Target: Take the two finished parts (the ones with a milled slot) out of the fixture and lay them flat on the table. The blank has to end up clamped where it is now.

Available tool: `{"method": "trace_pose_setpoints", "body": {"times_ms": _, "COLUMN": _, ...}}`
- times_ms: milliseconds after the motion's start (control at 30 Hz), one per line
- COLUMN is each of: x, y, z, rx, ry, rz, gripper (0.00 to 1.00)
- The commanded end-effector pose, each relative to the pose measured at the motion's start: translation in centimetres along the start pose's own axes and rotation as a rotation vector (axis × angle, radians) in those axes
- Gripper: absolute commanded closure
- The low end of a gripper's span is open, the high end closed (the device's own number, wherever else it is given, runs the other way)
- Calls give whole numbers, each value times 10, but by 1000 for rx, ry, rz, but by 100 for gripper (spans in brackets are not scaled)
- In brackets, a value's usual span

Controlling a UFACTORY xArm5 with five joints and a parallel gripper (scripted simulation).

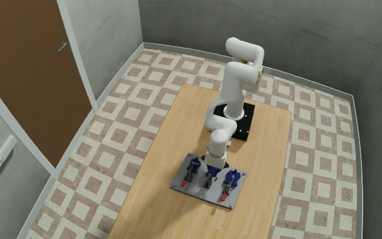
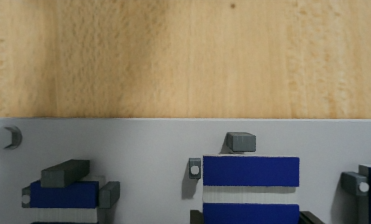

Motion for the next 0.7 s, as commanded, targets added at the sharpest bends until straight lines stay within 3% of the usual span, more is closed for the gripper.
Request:
{"method": "trace_pose_setpoints", "body": {"times_ms": 0, "x": 4, "y": 1, "z": 0, "rx": 0, "ry": 0, "rz": -4, "gripper": 100}}
{"method": "trace_pose_setpoints", "body": {"times_ms": 667, "x": 8, "y": 1, "z": 0, "rx": 0, "ry": 0, "rz": -4, "gripper": 100}}
Point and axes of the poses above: the point where the finger pads meet when closed, its own x axis back along the fingers, its own z axis across the jaws, y = z × x, the point moved 10 cm from there along x, back along the fingers, and after that the axes turned 6 degrees about x, right-handed, at the moved point
